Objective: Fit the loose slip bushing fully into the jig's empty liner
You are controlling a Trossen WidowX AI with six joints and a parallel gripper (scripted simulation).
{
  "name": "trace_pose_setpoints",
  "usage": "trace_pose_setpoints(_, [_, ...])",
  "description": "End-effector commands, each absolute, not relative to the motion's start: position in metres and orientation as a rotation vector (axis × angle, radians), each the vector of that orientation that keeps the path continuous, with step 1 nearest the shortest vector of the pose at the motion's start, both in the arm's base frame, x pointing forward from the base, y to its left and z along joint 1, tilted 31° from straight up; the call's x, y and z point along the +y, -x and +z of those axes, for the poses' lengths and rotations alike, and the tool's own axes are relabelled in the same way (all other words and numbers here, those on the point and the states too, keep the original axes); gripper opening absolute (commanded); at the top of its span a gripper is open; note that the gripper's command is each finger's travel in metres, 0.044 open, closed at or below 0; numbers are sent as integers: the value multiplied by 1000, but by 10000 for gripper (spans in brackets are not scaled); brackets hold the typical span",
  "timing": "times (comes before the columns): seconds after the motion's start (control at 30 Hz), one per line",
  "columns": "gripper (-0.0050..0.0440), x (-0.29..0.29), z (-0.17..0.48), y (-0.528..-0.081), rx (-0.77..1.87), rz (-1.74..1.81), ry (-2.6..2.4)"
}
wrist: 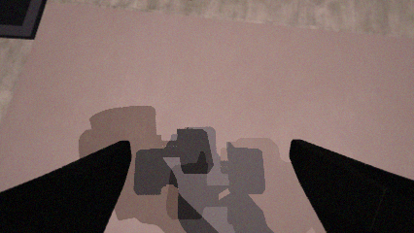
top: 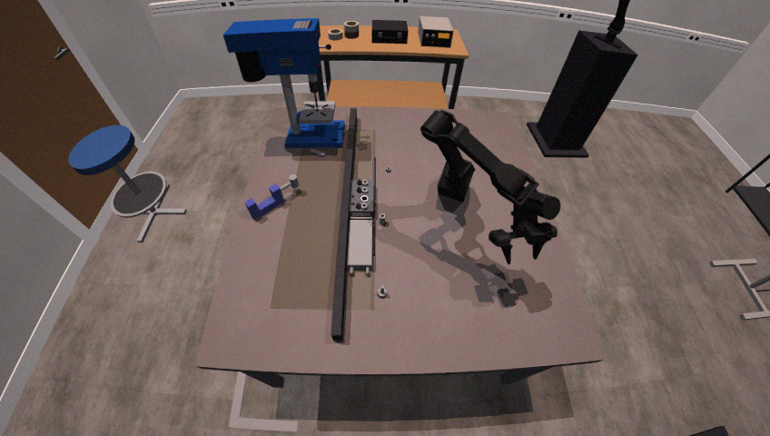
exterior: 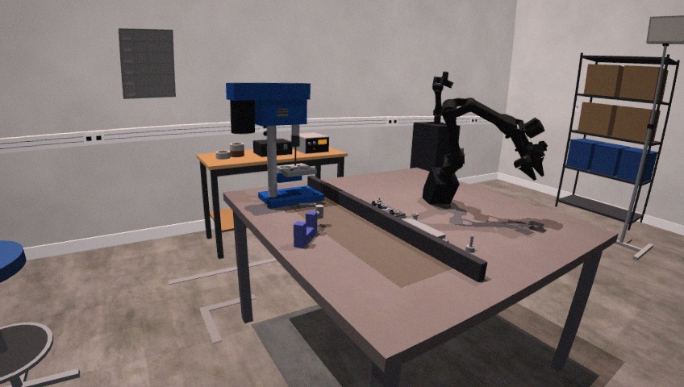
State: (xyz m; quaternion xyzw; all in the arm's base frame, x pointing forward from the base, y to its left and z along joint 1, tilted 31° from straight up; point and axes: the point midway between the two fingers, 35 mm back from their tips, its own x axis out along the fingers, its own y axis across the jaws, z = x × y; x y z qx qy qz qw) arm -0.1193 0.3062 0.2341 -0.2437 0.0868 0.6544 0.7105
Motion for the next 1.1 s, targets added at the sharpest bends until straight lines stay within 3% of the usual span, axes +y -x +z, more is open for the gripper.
trace_pose_setpoints(0.0, [400,306,242,119,190,1457,515])
trace_pose_setpoints(0.53, [400,306,242,119,190,1457,515])
trace_pose_setpoints(0.63, [440,308,237,115,208,1445,523])
trace_pose_setpoints(1.07, [440,331,184,-21,565,1112,473])
